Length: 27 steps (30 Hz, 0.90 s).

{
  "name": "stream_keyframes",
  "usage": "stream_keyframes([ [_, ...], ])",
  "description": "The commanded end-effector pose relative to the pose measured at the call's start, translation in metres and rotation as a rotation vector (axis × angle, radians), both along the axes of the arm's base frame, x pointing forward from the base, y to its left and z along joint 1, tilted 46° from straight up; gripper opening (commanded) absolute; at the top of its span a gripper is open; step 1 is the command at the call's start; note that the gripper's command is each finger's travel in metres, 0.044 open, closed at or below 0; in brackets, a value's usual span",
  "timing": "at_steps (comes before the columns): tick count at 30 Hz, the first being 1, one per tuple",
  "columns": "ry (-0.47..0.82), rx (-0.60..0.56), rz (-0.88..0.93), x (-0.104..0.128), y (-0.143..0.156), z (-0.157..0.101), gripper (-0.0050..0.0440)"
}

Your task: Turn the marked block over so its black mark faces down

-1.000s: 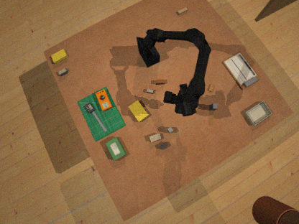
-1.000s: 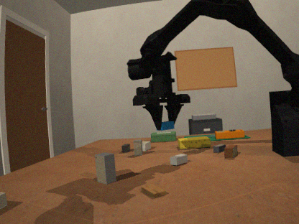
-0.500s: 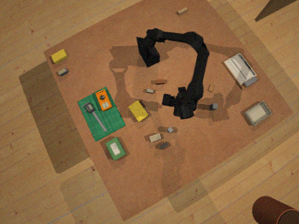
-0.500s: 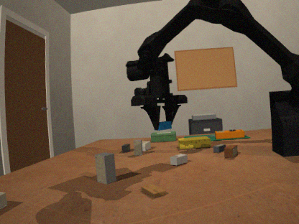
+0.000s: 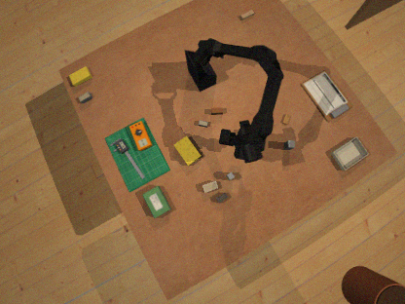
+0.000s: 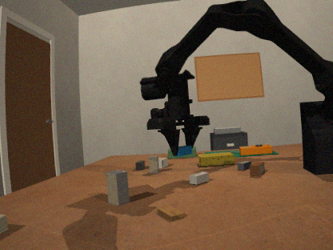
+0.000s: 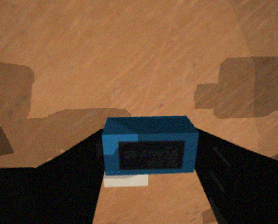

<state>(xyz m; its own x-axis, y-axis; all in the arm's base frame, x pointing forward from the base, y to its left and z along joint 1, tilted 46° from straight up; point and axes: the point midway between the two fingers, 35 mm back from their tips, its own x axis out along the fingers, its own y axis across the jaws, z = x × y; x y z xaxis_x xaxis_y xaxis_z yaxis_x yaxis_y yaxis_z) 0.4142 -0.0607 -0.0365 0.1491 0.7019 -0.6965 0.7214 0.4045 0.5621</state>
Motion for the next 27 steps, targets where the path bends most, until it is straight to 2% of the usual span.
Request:
stream_keyframes([
  [1,-0.002,0.002,-0.003,0.003,0.009,-0.005,-0.0050],
  [12,-0.002,0.001,-0.003,0.007,0.030,-0.027,-0.0050],
  [27,-0.045,-0.054,-0.030,0.012,0.028,-0.019,-0.0050],
])
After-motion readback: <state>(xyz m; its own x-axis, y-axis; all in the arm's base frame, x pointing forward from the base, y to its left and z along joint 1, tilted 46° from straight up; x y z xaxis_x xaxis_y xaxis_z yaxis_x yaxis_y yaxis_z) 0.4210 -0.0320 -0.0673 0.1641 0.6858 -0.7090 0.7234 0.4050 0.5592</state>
